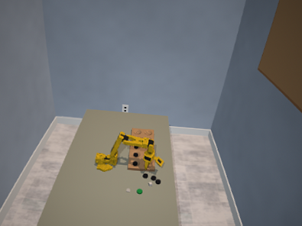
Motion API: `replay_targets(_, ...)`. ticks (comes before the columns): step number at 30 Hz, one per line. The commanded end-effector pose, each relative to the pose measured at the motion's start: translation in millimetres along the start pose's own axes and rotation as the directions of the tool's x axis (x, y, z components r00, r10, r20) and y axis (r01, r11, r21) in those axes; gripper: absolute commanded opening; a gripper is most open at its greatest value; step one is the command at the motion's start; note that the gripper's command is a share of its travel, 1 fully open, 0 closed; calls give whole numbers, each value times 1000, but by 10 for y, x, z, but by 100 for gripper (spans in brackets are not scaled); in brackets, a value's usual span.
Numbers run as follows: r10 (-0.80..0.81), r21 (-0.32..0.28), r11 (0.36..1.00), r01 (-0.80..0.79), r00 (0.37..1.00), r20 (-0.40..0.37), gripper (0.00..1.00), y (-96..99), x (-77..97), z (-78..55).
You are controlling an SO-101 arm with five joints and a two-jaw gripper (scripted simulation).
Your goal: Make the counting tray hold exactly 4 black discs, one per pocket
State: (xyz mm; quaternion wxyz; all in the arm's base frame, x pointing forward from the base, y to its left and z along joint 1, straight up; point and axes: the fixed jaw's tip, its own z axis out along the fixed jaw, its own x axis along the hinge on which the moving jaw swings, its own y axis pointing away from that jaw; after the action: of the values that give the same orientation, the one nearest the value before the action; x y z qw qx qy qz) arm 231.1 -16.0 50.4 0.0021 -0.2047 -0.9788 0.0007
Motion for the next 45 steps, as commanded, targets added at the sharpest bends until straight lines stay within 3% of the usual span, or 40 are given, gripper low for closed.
replay_targets(1, 95, -29, 995, -93, 993, 73, 24, -59, -112, -137)
replay_targets(20, 323, -40, 946, -321, 944, 67, 24, -272, -193, -128)
replay_targets(45, 374, -42, 928, -371, 925, 67, 24, -324, -219, -126)
